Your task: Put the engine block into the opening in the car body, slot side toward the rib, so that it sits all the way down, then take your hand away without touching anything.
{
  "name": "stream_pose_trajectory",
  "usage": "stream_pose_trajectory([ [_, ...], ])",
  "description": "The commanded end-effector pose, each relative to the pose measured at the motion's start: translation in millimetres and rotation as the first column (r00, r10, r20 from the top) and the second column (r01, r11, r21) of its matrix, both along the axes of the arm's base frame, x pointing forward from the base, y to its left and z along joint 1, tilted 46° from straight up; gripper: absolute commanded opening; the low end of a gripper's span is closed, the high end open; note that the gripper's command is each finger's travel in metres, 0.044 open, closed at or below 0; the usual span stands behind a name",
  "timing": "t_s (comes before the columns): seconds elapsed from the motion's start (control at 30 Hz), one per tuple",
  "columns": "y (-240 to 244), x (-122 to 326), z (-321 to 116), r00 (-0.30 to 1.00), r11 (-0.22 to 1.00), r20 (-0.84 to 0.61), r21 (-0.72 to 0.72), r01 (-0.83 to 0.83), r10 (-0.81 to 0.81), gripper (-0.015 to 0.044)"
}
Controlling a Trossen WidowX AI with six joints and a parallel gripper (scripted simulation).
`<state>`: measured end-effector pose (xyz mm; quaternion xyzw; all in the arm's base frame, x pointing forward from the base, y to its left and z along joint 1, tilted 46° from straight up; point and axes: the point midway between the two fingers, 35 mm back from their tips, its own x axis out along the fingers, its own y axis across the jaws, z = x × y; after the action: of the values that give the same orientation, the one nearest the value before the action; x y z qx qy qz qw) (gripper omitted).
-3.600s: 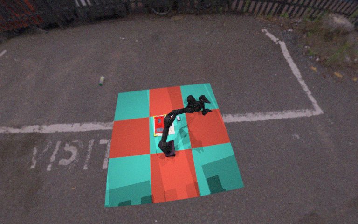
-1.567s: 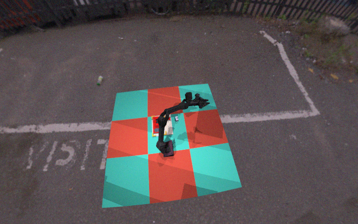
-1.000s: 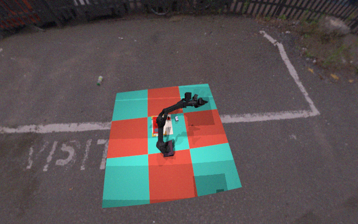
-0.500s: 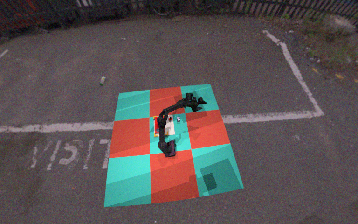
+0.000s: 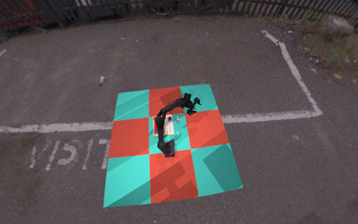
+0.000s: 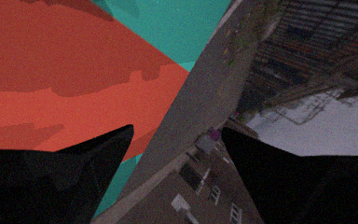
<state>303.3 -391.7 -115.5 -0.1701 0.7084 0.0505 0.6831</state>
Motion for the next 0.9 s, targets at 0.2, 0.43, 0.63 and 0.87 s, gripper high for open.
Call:
stream_pose_trajectory([
  [0.2,38,3,9,0.961,0.943,0.033,0.189,-0.275,0.274,0.044],
  [0.43,65,4,19,0.891,0.839,0.114,0.301,-0.453,0.44,0.044],
  [0.63,89,5,31,0.806,0.718,0.217,0.368,-0.591,0.551,0.044],
  [0.87,117,6,49,0.682,0.554,0.363,0.4,-0.73,0.635,0.044],
])
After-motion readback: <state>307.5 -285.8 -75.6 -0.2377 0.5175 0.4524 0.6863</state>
